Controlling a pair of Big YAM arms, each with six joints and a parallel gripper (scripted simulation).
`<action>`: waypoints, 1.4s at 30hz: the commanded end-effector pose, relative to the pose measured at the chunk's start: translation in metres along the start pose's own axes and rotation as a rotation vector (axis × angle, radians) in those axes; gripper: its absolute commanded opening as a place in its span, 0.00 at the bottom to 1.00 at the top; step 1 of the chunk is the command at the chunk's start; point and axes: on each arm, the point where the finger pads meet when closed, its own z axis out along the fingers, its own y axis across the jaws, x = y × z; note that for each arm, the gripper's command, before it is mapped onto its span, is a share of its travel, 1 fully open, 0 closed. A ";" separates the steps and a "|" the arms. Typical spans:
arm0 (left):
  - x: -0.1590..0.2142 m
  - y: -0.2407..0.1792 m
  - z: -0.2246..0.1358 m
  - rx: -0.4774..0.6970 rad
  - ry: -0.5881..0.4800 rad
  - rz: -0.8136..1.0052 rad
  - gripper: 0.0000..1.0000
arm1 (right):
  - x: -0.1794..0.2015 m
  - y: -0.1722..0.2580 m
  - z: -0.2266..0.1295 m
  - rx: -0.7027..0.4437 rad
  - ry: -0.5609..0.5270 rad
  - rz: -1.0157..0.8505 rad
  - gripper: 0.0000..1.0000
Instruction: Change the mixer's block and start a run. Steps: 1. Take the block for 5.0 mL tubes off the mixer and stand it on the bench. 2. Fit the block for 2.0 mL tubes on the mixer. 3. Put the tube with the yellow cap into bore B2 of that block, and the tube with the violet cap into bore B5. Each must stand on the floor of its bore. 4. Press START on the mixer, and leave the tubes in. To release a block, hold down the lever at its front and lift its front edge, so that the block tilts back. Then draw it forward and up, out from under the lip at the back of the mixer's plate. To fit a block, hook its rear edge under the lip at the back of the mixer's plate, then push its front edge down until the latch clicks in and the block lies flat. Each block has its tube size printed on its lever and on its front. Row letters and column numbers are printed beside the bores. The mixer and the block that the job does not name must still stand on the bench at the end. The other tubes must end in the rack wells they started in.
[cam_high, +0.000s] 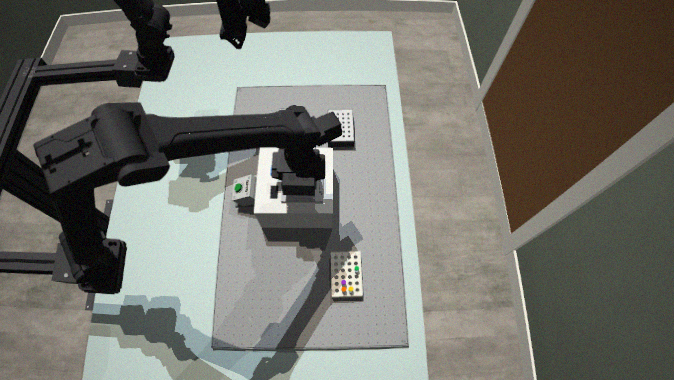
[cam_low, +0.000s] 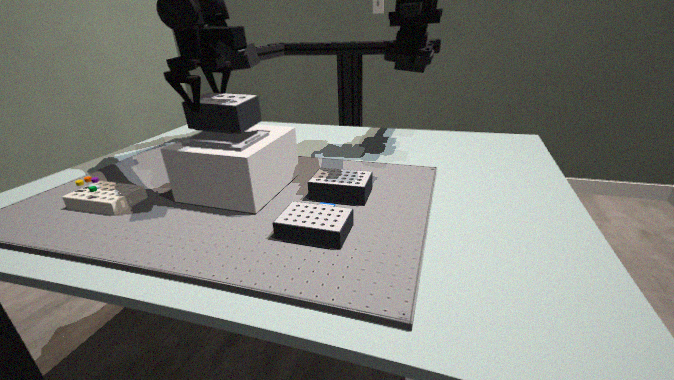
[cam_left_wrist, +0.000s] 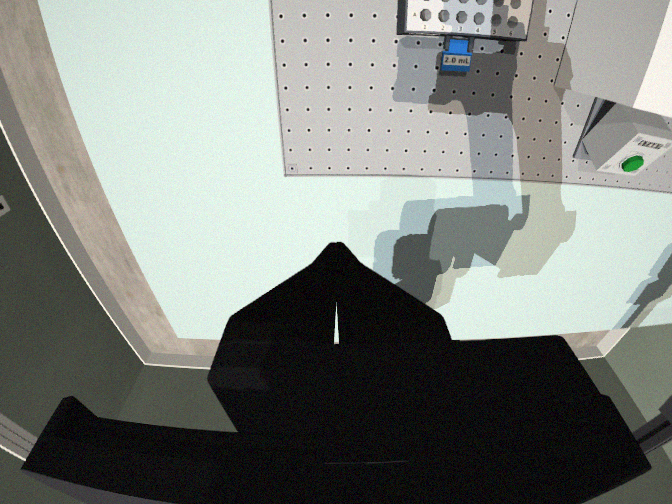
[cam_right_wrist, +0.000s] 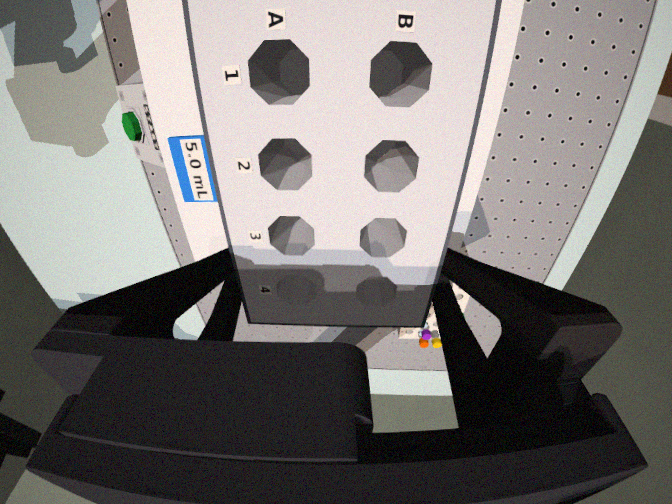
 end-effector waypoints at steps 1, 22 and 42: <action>-0.007 -0.004 -0.005 0.006 -0.007 0.032 0.00 | -0.026 -0.033 -0.059 0.129 -0.085 0.005 0.00; -0.006 -0.004 -0.004 0.006 -0.007 0.032 0.00 | -0.024 -0.040 -0.073 0.159 -0.096 0.014 0.00; -0.006 -0.004 -0.004 0.007 -0.008 0.032 0.00 | -0.025 -0.035 -0.070 0.157 -0.100 0.009 0.00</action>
